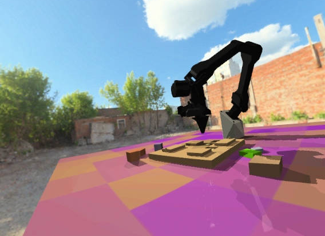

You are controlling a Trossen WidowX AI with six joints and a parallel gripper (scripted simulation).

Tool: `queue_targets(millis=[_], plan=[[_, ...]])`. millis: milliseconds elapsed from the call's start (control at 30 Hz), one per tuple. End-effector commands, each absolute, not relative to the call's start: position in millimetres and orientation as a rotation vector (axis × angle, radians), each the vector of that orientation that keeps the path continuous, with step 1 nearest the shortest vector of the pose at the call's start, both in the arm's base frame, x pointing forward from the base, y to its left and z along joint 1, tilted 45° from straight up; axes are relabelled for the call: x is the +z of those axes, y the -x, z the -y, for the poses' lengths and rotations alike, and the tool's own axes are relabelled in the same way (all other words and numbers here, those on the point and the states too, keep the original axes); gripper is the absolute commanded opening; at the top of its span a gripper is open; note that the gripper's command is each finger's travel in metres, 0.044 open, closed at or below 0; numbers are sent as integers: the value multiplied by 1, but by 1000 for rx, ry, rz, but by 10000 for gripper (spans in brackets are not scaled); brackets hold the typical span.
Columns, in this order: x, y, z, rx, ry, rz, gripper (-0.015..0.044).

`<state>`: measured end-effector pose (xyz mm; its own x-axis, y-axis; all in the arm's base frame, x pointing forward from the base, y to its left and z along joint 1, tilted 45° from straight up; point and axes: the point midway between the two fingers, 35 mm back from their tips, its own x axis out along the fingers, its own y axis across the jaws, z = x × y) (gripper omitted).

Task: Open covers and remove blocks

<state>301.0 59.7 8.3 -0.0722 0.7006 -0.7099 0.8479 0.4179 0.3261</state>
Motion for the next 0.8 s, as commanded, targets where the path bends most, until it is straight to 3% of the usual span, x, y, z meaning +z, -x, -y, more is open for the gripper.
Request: queue_targets(millis=[0, 767], plan=[[-2, -316, -45, -63, -1203, -1790, 0], [-84, -368, 38, 784, -436, -1465, 0]])
